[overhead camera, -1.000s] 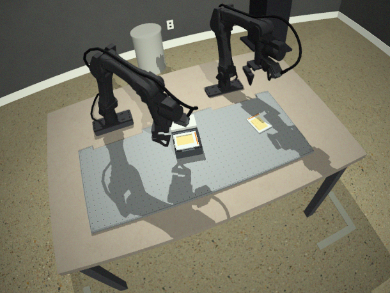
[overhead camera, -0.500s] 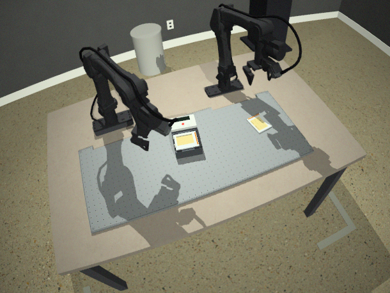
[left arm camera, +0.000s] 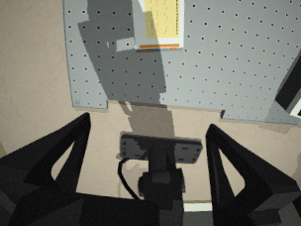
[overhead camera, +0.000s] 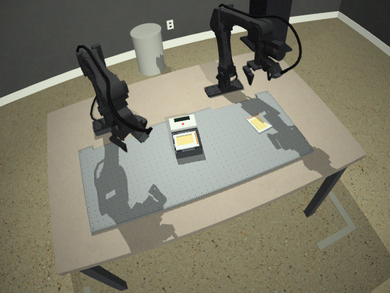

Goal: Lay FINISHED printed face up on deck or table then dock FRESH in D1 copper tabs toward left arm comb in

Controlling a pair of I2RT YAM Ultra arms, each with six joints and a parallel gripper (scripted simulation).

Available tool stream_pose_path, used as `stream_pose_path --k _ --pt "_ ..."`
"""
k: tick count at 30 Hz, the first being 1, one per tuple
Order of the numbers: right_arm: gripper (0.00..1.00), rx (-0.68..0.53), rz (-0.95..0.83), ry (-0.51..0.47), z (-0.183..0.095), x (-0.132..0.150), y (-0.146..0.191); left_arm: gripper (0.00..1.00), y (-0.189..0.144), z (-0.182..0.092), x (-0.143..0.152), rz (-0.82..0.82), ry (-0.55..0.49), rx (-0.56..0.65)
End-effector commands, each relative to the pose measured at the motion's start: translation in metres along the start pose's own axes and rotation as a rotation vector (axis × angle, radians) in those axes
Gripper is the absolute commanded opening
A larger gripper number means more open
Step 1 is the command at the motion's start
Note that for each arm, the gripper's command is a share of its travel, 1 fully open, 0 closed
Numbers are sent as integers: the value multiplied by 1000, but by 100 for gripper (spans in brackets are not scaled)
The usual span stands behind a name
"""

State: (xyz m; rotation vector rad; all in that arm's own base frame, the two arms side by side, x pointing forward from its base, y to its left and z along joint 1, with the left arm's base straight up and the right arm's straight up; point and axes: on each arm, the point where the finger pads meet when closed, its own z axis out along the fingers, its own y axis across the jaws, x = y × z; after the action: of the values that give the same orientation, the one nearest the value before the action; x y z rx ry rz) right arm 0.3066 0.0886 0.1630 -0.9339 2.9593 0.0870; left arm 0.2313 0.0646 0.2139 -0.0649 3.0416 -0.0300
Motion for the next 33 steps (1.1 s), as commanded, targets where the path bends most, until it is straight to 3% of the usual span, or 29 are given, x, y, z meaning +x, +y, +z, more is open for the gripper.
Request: stream_pose_path --k 1,25,33 --pt "98 20 49 -21 -19 8 -5 100 1 -11 -6 1 81 33" --pt "98 41 543 18 -52 96 -61 100 1 -11 -6 1 81 33" --pt "98 41 559 19 -62 130 -73 99 1 -11 -6 1 81 33"
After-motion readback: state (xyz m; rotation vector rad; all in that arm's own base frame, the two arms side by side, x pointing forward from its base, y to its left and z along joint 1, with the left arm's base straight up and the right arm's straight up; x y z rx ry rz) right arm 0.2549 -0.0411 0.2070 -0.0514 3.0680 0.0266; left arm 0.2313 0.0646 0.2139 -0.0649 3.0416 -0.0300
